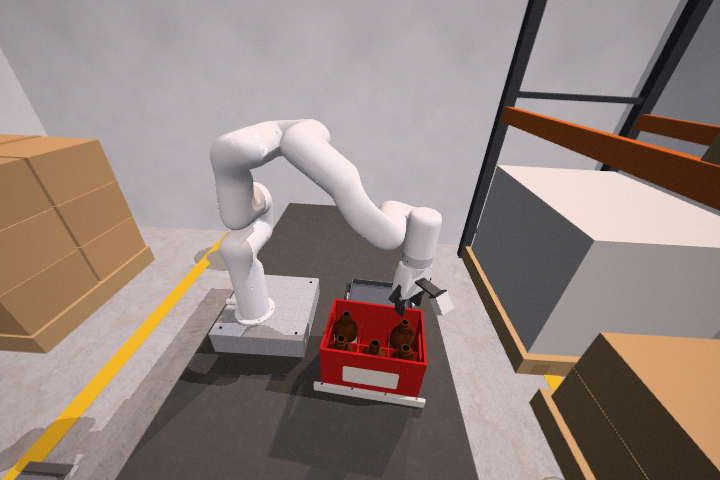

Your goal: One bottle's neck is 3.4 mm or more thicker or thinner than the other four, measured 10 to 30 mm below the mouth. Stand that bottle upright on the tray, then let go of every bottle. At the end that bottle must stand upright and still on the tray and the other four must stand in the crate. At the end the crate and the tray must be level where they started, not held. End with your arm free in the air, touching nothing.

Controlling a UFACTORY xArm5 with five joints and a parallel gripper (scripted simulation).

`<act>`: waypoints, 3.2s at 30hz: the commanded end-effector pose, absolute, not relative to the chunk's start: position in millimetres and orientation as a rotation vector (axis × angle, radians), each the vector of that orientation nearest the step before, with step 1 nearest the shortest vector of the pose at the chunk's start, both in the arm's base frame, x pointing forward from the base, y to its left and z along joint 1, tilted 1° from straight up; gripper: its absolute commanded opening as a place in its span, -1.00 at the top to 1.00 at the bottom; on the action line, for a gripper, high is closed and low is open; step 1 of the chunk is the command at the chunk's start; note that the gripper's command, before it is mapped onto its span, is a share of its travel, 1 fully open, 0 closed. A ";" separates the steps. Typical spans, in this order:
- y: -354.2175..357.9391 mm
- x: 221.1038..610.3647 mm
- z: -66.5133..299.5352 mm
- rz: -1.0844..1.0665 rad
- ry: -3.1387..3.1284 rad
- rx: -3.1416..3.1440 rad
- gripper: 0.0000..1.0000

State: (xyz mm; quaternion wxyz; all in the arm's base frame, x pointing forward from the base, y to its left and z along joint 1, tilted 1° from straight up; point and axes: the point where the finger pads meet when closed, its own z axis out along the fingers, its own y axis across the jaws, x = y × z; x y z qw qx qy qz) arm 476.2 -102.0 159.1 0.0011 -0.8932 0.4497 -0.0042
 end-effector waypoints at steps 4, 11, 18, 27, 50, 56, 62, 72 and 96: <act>-102.1 477.3 164.6 -0.020 1.411 -2.803 -0.30; -102.1 477.3 164.6 -0.020 1.411 -2.803 1.00; -102.1 477.3 164.6 -0.020 1.411 -2.803 1.00; -102.1 477.3 164.6 -0.020 1.411 -2.803 1.00; -140.1 400.1 174.0 -0.022 1.412 -2.804 1.00; -152.2 360.6 173.3 -0.023 1.412 -2.805 1.00; -160.2 320.3 168.9 -0.024 1.413 -2.806 1.00; -163.3 293.1 163.6 -0.024 1.413 -2.807 1.00; -163.3 293.1 163.6 -0.024 1.413 -2.807 -0.30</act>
